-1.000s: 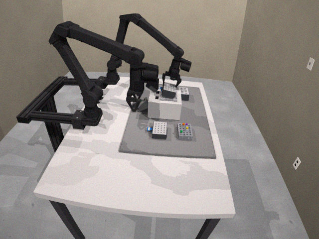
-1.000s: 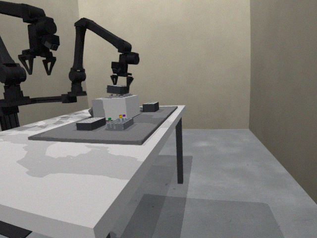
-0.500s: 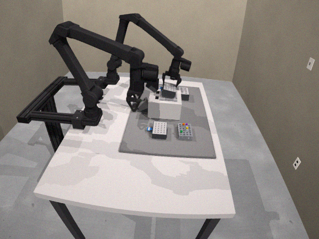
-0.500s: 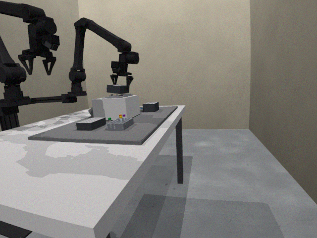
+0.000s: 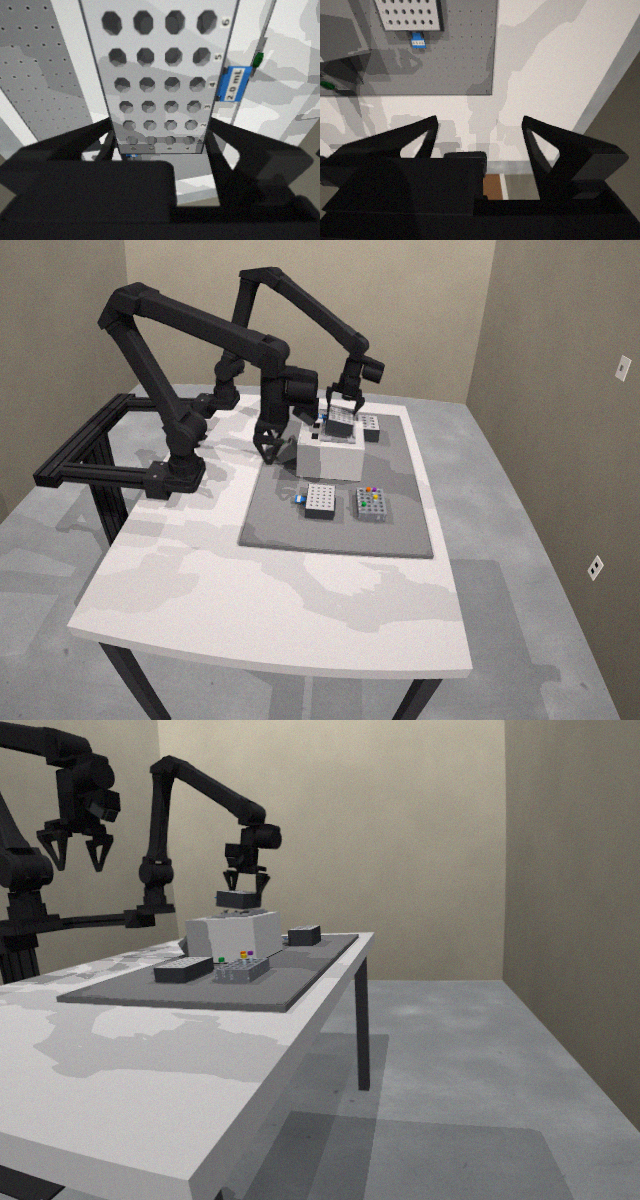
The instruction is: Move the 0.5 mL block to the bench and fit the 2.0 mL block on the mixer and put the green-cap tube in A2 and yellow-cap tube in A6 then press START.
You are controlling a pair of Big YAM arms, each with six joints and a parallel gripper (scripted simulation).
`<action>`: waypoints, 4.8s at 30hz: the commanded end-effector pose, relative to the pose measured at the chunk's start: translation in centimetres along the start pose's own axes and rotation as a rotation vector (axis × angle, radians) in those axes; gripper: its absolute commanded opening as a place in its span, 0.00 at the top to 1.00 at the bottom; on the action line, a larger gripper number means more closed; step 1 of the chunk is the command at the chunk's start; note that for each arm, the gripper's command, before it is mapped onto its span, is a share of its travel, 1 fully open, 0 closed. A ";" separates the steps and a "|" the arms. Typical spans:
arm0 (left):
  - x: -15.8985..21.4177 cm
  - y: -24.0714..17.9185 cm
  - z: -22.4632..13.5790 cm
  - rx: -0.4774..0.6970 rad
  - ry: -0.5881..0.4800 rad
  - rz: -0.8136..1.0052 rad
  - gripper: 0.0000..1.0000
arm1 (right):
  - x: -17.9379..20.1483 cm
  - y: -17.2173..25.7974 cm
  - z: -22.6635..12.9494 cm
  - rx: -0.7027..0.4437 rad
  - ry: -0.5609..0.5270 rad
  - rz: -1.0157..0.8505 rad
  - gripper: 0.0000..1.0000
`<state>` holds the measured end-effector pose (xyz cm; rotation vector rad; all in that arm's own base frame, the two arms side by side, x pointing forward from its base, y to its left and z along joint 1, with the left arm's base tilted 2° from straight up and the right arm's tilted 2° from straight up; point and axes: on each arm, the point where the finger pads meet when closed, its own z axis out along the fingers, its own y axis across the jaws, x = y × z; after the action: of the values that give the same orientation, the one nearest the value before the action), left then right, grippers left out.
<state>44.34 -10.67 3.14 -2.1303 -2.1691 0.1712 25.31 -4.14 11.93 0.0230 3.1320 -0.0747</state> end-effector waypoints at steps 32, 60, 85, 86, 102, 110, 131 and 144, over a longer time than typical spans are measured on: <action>-0.6 1.9 -3.2 -0.081 -0.031 0.012 1.00 | -1.1 0.0 -0.8 0.007 -0.024 -0.013 0.00; -1.1 3.4 -6.0 -0.138 -0.042 0.015 1.00 | -1.1 0.0 -0.9 0.007 -0.025 -0.014 0.00; -1.2 4.3 -5.5 -0.157 -0.045 0.019 1.00 | -1.2 0.0 -1.0 0.008 -0.026 -0.014 0.00; -1.2 4.2 -5.3 -0.154 -0.044 0.019 1.00 | -1.2 0.0 -1.0 0.008 -0.026 -0.014 0.00; -0.5 1.6 -3.0 -0.078 -0.027 0.014 1.00 | -1.2 -0.1 -1.1 0.008 -0.027 -0.014 0.00; -0.4 1.3 -2.7 -0.069 -0.026 0.013 1.00 | -1.2 -0.1 -1.1 0.008 -0.027 -0.014 0.00; -1.0 3.8 -5.0 -0.143 -0.043 0.015 1.00 | -1.2 -0.1 -1.2 0.008 -0.028 -0.015 0.00; -1.1 4.2 -5.5 -0.154 -0.045 0.014 1.00 | -1.2 -0.1 -1.3 0.008 -0.029 -0.015 0.00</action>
<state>44.45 -10.67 2.16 -2.1344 -2.1703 0.1678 25.31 -4.14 11.93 0.0229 3.1320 -0.0748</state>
